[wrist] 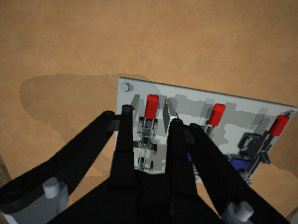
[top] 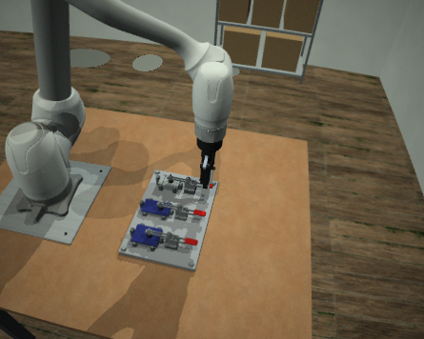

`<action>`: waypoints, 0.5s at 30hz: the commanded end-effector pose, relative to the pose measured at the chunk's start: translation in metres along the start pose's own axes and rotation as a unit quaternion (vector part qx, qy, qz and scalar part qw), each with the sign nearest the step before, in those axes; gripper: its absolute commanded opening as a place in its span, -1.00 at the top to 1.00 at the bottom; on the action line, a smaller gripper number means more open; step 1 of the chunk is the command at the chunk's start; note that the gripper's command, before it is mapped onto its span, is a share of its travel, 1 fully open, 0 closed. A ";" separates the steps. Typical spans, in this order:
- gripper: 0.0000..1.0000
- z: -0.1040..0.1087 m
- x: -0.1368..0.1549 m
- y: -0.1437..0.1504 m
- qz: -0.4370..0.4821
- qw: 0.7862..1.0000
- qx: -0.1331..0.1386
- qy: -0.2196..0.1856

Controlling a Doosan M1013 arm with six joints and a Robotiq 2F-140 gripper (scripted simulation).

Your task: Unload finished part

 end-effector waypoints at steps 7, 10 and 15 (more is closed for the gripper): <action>0.44 0.000 0.000 0.000 0.000 1.000 0.000 0.000; 0.44 0.000 0.000 0.000 0.000 1.000 0.000 0.000; 0.77 0.000 0.000 0.000 0.000 1.000 0.000 0.000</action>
Point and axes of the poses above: the point where the finger pads meet when closed, its own z axis back along the fingers, its own y axis across the jaws, x = y × z, the point moved 6 cm from there along z, back along the fingers, and after that the axes turned 1 degree about -z, right-handed, at the moved point
